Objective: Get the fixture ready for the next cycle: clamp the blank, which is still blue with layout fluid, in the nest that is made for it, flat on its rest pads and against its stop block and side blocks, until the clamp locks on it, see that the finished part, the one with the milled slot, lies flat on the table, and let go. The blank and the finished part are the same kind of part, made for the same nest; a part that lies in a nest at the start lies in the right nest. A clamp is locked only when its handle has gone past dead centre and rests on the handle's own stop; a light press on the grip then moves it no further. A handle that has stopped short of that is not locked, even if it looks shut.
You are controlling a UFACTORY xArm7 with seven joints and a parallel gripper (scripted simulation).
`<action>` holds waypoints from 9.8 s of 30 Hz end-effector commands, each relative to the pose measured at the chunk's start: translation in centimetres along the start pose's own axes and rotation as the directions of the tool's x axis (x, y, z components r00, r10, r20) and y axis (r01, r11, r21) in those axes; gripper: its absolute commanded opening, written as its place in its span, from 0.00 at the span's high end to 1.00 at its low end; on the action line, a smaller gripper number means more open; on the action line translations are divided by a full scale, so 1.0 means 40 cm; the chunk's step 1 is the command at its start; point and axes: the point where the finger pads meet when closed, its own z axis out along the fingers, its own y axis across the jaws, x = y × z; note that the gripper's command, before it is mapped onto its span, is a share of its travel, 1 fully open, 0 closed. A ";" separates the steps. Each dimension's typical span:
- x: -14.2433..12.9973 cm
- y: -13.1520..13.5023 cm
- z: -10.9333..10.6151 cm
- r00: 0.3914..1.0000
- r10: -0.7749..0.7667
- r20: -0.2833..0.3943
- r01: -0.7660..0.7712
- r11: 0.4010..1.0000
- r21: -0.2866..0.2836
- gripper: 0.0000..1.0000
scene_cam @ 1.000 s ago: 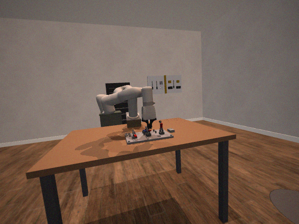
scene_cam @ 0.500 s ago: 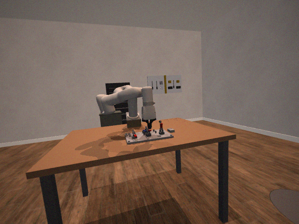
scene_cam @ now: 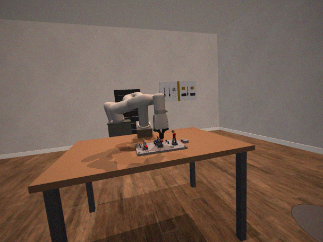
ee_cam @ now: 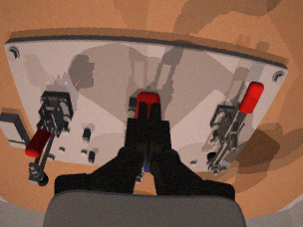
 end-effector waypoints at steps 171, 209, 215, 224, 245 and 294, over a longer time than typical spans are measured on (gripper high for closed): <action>-0.001 0.000 0.017 1.000 0.000 -0.003 0.000 1.000 0.000 1.00; -0.001 0.000 0.027 1.000 0.000 -0.003 0.000 1.000 0.000 1.00; -0.001 0.000 0.032 1.000 0.000 -0.003 0.000 1.000 0.000 1.00; -0.001 0.000 0.032 1.000 0.000 -0.003 0.000 1.000 0.000 1.00; -0.001 0.000 0.037 1.000 0.000 -0.003 0.000 1.000 0.000 1.00; -0.001 0.000 0.052 1.000 0.000 -0.003 0.000 1.000 0.000 1.00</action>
